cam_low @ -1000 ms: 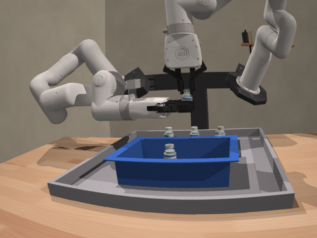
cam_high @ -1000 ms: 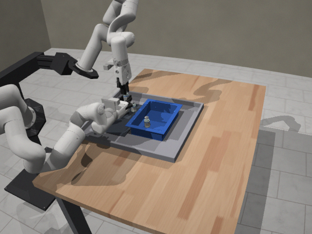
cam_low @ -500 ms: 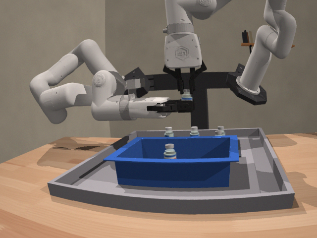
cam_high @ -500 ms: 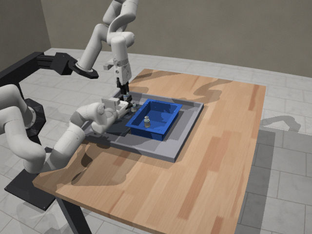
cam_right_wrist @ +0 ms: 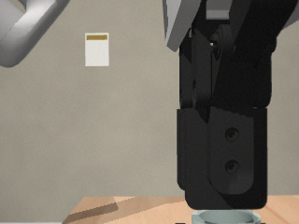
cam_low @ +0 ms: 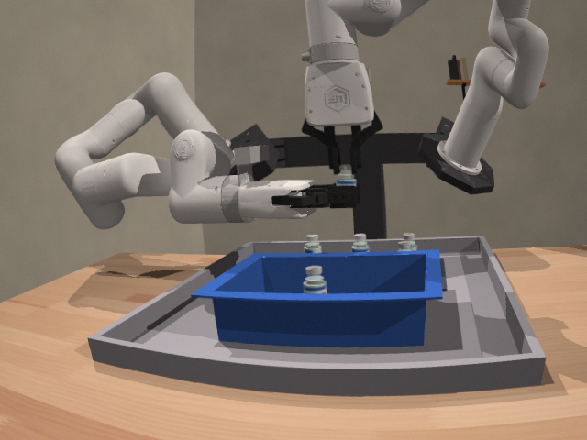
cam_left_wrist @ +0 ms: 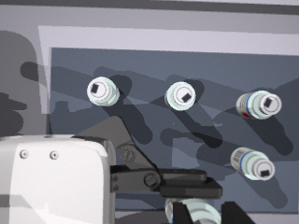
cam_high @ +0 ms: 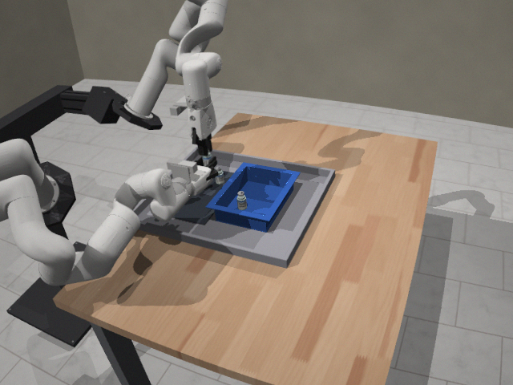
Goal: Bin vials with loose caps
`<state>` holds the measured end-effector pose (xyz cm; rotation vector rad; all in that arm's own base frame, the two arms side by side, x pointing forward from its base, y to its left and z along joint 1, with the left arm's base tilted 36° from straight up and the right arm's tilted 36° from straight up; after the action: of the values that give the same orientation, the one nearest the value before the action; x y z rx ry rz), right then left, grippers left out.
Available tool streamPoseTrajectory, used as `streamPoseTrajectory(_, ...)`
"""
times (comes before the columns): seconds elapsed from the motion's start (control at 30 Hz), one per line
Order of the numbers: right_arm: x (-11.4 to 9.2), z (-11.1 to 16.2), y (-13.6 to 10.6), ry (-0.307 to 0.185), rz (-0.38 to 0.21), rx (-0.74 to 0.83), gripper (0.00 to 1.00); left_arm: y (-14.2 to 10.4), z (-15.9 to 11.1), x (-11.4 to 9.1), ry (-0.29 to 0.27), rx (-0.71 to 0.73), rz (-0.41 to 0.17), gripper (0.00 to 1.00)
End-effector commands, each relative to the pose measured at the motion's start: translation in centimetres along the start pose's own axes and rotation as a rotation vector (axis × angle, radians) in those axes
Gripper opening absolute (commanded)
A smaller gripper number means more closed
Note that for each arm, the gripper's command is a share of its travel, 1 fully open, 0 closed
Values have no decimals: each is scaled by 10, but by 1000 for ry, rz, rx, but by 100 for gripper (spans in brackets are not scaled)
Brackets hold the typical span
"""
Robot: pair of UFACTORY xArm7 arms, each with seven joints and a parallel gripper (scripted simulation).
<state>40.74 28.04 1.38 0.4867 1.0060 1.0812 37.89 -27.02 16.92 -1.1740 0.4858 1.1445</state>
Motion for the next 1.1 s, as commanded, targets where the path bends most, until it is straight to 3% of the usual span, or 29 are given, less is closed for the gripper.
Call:
streamPoseTrajectory(0.0, 0, 1, 3, 0, 4, -3, 0, 0, -1, -2, 5, 1, -2, 23)
streamPoseTrajectory(1.07, 0, 1, 2, -2, 4, -5, 0, 0, -1, -2, 4, -106, -2, 23)
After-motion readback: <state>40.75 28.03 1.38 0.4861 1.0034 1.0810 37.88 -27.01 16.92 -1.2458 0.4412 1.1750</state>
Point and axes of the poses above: on each arm, the point where the finger pads meet when closed, its own x axis out along the fingers, its own z axis across the jaws, y = z × x, the point moved 8 cm from there along -x, back along the fingers, and after that the axes turned 6 degrees about -x, right-handed, at the moved point
